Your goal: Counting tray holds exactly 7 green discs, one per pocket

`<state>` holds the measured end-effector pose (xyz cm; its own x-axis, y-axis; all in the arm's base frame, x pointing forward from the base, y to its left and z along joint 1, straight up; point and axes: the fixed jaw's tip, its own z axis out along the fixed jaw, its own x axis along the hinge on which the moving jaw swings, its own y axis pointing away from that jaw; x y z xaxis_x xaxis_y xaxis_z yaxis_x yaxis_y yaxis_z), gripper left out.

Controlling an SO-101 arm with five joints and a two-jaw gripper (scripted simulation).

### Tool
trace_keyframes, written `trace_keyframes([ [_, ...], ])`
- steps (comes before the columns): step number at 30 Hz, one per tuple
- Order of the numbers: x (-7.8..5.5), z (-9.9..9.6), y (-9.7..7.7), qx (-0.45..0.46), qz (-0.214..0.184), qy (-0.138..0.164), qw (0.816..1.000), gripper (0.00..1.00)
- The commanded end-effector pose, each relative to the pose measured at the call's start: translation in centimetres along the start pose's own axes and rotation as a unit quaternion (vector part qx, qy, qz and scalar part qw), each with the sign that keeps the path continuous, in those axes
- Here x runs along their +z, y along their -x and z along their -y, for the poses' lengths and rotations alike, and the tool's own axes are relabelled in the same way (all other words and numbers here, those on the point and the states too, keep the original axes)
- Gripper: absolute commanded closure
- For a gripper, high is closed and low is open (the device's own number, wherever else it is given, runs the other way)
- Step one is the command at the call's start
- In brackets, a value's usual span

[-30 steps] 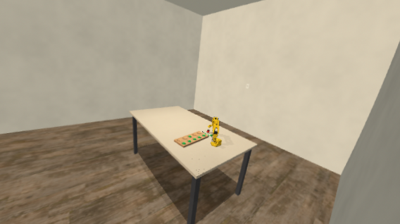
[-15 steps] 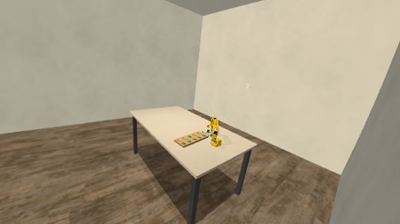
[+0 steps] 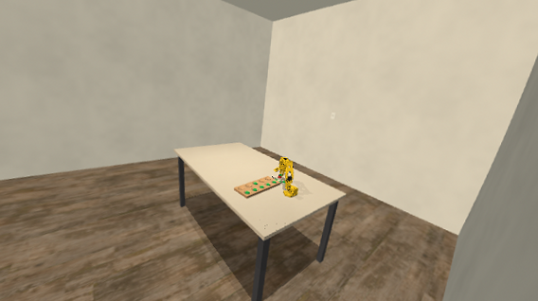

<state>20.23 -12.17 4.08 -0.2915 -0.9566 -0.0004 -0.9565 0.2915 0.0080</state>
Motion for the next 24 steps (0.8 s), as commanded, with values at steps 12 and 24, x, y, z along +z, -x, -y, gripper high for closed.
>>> trace_keyframes([
  [12,-1.7,1.4,4.4,-0.092,-0.006,-0.045,0.995,1.0],
  [24,-1.7,1.2,7.7,-0.16,-0.004,-0.045,0.986,1.0],
])
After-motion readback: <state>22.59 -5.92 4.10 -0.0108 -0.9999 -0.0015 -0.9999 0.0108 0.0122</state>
